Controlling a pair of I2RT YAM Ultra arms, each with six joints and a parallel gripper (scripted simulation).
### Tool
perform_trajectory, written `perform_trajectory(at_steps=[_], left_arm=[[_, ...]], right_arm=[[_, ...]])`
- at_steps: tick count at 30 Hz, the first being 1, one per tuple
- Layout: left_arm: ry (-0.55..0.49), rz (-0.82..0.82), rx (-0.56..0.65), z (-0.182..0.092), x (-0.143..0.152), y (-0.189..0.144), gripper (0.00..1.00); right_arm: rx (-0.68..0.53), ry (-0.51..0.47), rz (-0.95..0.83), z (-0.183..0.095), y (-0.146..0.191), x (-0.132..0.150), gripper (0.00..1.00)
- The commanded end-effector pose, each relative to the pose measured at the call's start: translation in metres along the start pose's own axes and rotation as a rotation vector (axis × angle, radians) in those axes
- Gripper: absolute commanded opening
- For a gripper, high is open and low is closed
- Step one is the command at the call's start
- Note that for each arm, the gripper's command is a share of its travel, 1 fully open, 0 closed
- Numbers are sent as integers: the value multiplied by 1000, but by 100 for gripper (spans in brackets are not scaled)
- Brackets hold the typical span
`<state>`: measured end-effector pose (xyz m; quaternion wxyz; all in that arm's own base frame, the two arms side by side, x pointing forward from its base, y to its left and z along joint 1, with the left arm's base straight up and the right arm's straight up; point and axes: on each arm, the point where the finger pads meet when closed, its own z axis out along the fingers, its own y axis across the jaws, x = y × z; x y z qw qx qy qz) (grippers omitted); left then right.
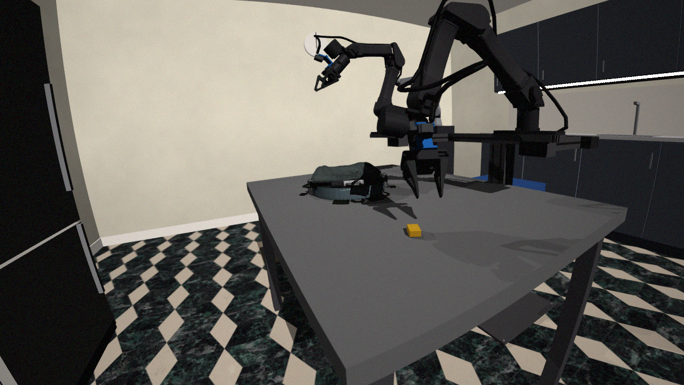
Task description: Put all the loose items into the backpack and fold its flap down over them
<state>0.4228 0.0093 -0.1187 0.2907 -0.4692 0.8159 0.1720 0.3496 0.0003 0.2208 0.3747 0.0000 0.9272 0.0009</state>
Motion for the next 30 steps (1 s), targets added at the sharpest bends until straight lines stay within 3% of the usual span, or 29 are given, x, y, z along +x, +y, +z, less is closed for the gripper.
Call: perform_trajectory(at_steps=[1, 14, 30], left_arm=[[-6, 0, 6, 26, -10, -34, 52], [-25, -8, 32, 14, -14, -49, 52], [-25, -15, 33, 58, 26, -49, 52]], right_arm=[[2, -17, -1, -3, 0, -5, 90], [2, -17, -1, -3, 0, -5, 90], [2, -17, -1, -3, 0, -5, 90]])
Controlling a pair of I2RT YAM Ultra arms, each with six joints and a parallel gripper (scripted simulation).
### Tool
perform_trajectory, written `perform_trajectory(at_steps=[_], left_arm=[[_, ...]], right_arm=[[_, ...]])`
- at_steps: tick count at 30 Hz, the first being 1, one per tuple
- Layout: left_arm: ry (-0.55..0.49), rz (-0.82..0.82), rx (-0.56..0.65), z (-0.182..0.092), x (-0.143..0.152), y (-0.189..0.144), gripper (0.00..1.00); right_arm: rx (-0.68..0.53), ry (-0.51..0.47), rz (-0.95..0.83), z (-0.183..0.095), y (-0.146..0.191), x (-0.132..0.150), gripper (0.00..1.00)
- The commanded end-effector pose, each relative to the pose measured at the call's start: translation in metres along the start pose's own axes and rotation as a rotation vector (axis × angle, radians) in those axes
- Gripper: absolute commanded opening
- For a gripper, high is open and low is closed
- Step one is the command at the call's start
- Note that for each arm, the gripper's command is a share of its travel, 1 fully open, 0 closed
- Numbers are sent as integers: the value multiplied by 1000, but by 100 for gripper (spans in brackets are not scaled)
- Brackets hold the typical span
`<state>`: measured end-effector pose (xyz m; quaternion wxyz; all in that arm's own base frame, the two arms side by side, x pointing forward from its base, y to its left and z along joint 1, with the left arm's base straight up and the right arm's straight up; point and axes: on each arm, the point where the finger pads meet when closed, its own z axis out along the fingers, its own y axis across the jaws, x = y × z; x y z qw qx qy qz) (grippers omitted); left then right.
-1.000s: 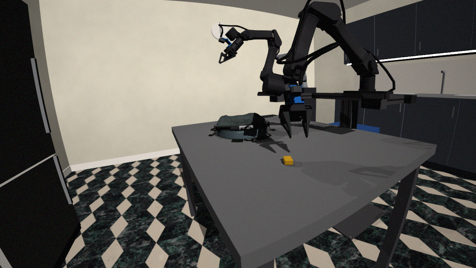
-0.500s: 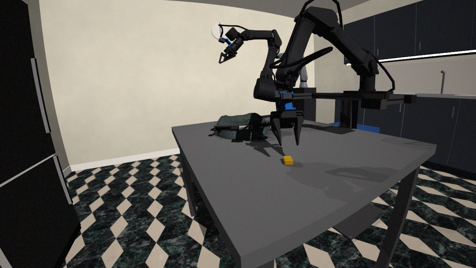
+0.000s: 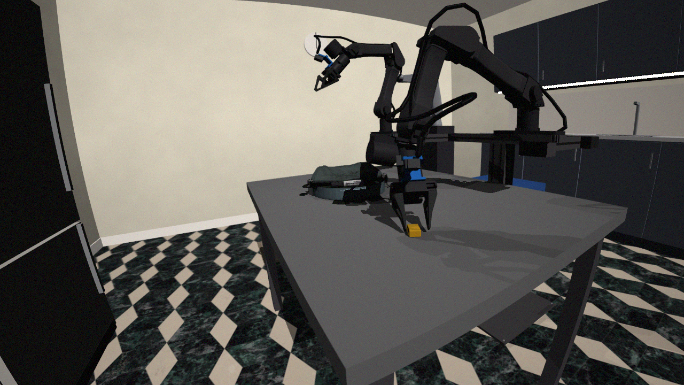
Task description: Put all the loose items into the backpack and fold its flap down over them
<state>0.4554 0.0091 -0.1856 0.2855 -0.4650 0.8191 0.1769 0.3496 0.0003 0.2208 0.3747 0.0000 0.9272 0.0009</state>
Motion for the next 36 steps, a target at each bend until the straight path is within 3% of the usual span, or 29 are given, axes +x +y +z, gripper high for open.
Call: perform_trajectory(at_steps=[1, 10, 11, 18, 19, 24, 25, 30, 31, 36], left_arm=[[-30, -30, 43, -3, -4, -21, 52], [-19, -19, 30, -1, 0, -20, 52], [-17, -20, 27, 0, -2, -15, 44], [-17, -20, 27, 0, -2, -15, 44], [-17, -20, 27, 0, -1, -15, 35], [-17, -20, 27, -1, -1, -15, 35], [-17, -20, 27, -1, -1, -15, 27], [-17, -20, 27, -1, -1, -15, 27], [-17, -20, 27, -1, -1, -15, 18], [-17, -20, 27, -1, 0, -15, 18]], right_arm=[[2, -17, -1, -3, 0, -5, 90], [2, -17, -1, -3, 0, -5, 90], [2, -17, -1, -3, 0, -5, 90], [2, -17, -1, -3, 0, -5, 90], [2, -17, -1, -3, 0, -5, 90], [2, -17, -1, -3, 0, -5, 90], [2, -17, -1, -3, 0, -5, 90], [2, -17, -1, -3, 0, -5, 90], [2, -17, -1, -3, 0, -5, 90], [2, -17, -1, -3, 0, -5, 90]])
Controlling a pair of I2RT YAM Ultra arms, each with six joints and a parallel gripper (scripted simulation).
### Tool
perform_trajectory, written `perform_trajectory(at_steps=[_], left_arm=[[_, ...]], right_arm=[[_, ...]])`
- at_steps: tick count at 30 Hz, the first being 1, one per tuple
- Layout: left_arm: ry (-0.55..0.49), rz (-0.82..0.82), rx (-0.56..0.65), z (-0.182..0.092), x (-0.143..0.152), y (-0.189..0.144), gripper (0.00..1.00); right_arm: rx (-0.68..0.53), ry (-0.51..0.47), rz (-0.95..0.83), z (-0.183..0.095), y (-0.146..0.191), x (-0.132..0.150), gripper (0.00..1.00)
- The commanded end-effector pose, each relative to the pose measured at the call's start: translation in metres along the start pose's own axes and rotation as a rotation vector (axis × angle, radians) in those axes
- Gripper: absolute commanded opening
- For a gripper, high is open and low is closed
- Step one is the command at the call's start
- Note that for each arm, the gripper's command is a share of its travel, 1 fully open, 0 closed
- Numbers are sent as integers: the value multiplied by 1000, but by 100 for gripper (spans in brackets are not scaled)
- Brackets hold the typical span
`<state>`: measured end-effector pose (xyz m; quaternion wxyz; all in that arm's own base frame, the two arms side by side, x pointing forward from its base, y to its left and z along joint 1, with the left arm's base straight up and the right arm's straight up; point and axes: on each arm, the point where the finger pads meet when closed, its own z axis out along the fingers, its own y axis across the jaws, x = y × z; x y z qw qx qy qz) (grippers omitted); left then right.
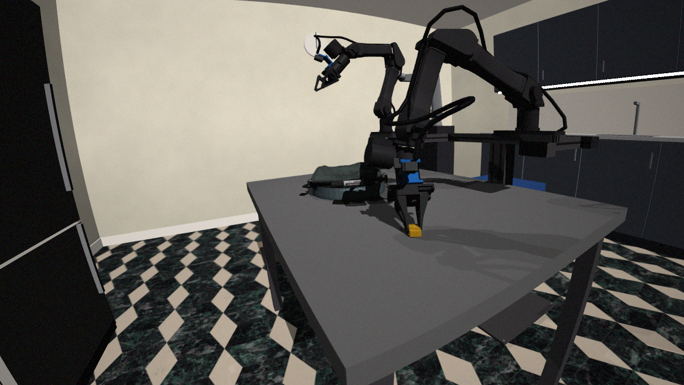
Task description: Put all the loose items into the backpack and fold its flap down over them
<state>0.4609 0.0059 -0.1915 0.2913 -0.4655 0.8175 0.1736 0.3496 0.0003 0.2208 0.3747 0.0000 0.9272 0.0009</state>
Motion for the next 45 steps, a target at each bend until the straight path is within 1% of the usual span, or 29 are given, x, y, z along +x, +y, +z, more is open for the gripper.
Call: perform_trajectory(at_steps=[1, 12, 13, 16, 31, 33, 39, 43, 45], left_arm=[[-10, -14, 17, -6, -4, -9, 18], [-10, -14, 17, -6, -3, -8, 18], [-16, -9, 15, -17, -7, -8, 18], [-14, -3, 9, -20, -9, -4, 18], [-14, -6, 6, -76, -57, -1, 18], [-14, -6, 6, -76, -57, -1, 18], [-14, -6, 6, -99, -76, 0, 18], [-14, -6, 4, -99, -77, 3, 18], [-6, 50, 81, -113, -60, -12, 18]], right_arm=[[2, -17, -1, -3, 0, -5, 90], [2, -17, -1, -3, 0, -5, 90], [2, -17, -1, -3, 0, -5, 90], [2, -17, -1, -3, 0, -5, 90], [2, -17, -1, -3, 0, -5, 90], [2, -17, -1, -3, 0, -5, 90], [2, -17, -1, -3, 0, -5, 90], [2, -17, -1, -3, 0, -5, 90], [2, -17, -1, -3, 0, -5, 90]])
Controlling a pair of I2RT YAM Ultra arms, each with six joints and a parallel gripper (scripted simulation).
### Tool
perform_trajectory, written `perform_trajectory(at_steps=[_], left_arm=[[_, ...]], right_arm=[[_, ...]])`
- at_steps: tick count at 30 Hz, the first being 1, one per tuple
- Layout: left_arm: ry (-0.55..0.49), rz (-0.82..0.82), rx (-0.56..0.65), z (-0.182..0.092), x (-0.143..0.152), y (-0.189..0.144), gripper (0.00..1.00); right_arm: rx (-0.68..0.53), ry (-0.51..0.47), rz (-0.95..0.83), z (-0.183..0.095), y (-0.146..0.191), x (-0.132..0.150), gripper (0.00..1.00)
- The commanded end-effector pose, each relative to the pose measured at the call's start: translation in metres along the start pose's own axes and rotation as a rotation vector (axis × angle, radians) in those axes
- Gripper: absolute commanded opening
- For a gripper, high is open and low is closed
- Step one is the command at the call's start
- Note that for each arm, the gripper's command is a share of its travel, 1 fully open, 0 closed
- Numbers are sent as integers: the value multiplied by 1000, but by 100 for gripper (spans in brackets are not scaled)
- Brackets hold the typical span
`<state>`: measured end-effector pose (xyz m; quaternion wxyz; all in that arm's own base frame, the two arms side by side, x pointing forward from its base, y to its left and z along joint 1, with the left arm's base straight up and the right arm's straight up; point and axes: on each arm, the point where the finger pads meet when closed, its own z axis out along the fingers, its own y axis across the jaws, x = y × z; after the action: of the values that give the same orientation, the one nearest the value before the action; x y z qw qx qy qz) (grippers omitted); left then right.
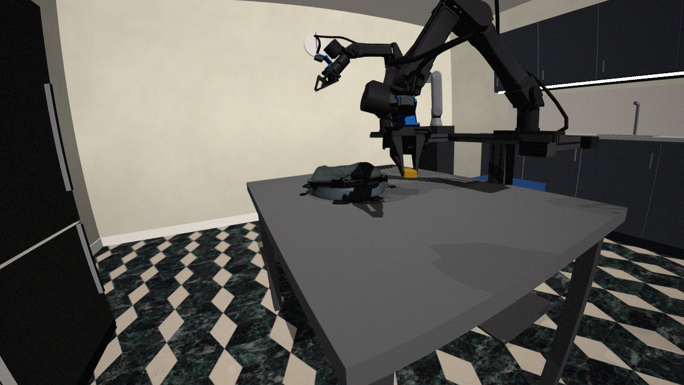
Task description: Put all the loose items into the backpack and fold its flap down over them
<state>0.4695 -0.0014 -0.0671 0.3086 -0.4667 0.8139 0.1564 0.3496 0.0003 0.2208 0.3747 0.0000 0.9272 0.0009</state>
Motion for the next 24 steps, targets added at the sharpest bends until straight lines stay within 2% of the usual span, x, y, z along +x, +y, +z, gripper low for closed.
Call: perform_trajectory(at_steps=[1, 3, 5, 17, 20, 22, 24], left_arm=[[11, 99, 62, -22, 25, -6, 18], [12, 154, 109, -34, 40, -14, 18], [12, 154, 109, -34, 40, -14, 18], [18, 482, 389, -106, 125, -59, 18], [29, 586, 432, -112, 156, -63, 18], [29, 586, 432, -112, 156, -63, 18], [18, 615, 511, -133, 164, -87, 18]], right_arm=[[2, -17, -1, -3, 0, -5, 90], [2, -17, -1, -3, 0, -5, 90], [2, -17, -1, -3, 0, -5, 90], [2, -17, -1, -3, 0, -5, 90], [2, -17, -1, -3, 0, -5, 90], [2, -17, -1, -3, 0, -5, 90], [2, -17, -1, -3, 0, -5, 90]])
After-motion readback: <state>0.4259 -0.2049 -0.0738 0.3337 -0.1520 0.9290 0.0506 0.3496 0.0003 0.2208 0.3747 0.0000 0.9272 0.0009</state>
